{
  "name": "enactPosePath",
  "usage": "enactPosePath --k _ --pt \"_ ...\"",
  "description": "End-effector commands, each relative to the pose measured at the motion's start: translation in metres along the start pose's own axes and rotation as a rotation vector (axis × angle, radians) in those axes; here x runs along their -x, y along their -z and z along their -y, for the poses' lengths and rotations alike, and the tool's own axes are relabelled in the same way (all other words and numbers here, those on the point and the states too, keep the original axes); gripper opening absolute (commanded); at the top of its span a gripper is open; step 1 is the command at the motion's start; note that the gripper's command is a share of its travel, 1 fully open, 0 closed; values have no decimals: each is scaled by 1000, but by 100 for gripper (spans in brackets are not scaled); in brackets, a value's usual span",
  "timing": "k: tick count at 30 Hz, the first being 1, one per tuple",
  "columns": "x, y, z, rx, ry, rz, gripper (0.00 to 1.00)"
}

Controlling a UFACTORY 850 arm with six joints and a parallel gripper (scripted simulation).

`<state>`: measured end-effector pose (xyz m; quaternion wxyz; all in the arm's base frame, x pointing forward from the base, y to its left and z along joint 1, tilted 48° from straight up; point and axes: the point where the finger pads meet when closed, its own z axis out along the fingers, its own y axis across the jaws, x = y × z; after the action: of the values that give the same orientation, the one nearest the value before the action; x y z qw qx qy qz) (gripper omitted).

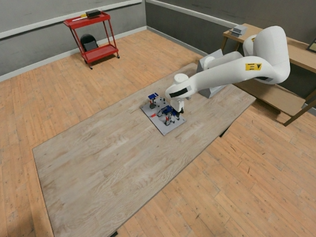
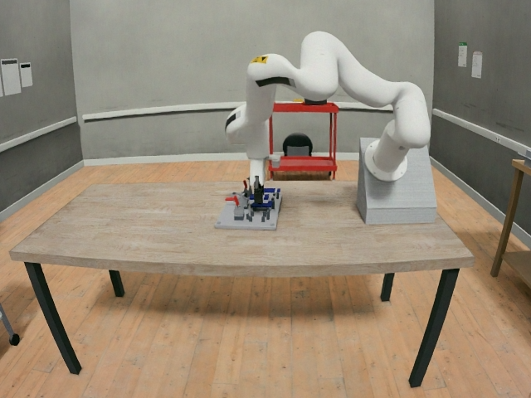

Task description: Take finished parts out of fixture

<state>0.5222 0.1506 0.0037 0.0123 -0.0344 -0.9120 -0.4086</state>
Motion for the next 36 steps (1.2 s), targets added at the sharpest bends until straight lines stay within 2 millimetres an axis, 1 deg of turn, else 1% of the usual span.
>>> enactPosePath --k 1,13,26,36 --pt "1 1 0 0 1 1 0" --pt "1 1 -1 0 1 1 0" --pt "1 1 -10 0 1 1 0" --pt "1 1 -26 0 1 1 0"
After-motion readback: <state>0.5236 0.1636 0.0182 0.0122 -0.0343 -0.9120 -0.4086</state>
